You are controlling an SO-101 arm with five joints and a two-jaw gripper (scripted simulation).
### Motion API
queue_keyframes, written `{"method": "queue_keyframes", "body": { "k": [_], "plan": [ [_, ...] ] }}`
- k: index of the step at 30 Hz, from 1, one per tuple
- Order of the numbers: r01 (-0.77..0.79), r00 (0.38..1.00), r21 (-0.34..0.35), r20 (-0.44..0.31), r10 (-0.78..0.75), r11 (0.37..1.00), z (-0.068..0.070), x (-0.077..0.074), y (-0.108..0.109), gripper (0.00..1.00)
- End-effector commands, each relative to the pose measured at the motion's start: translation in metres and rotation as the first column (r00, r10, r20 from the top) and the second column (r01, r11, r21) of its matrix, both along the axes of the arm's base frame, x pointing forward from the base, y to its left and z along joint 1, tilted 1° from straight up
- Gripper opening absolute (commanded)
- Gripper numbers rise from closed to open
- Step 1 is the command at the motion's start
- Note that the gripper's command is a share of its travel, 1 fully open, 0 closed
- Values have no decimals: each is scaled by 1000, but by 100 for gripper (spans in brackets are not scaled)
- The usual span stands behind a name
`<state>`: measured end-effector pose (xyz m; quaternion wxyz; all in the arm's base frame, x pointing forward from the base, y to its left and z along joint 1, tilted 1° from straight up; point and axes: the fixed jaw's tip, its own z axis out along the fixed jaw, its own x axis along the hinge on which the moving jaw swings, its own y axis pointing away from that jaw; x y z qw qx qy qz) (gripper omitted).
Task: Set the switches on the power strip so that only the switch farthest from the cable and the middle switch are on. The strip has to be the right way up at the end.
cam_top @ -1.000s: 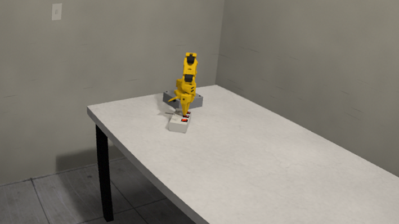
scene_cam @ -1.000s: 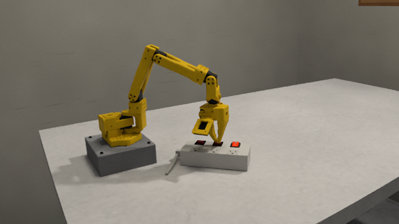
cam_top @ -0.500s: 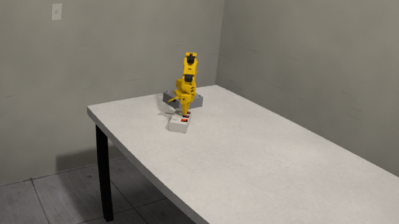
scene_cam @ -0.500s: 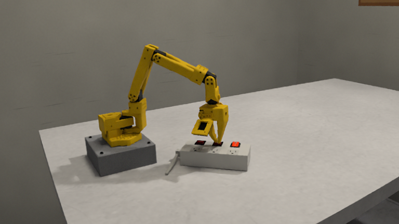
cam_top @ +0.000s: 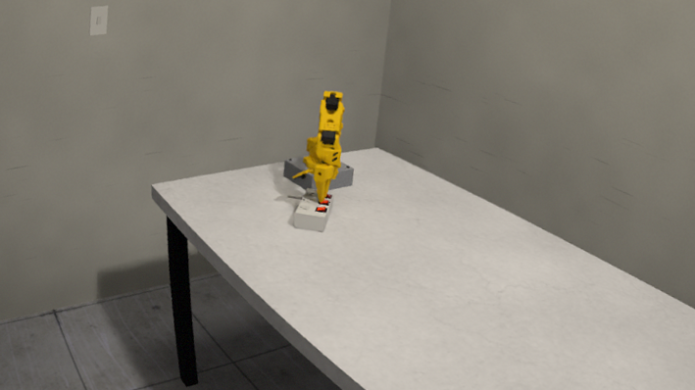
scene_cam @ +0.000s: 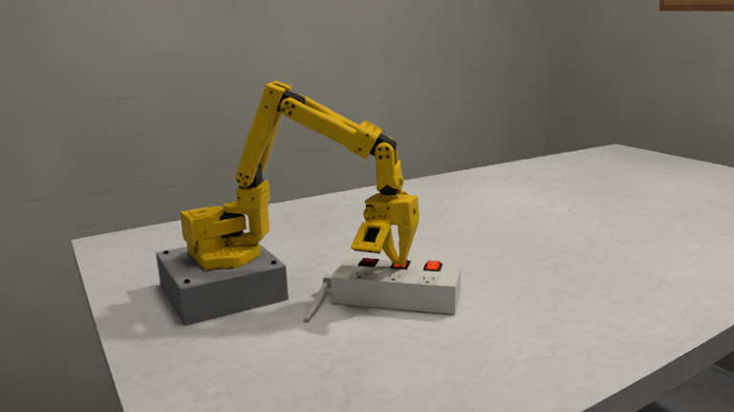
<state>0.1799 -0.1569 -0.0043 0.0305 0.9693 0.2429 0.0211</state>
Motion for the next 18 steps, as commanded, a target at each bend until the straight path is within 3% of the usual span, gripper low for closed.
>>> {"method": "queue_keyframes", "body": {
  "k": [1,18],
  "plan": [
    [-4,999,43,-48,6,999,-13,-8,7,0],
    [-9,999,43,-48,11,999,3,-3,4,0]
  ]
}}
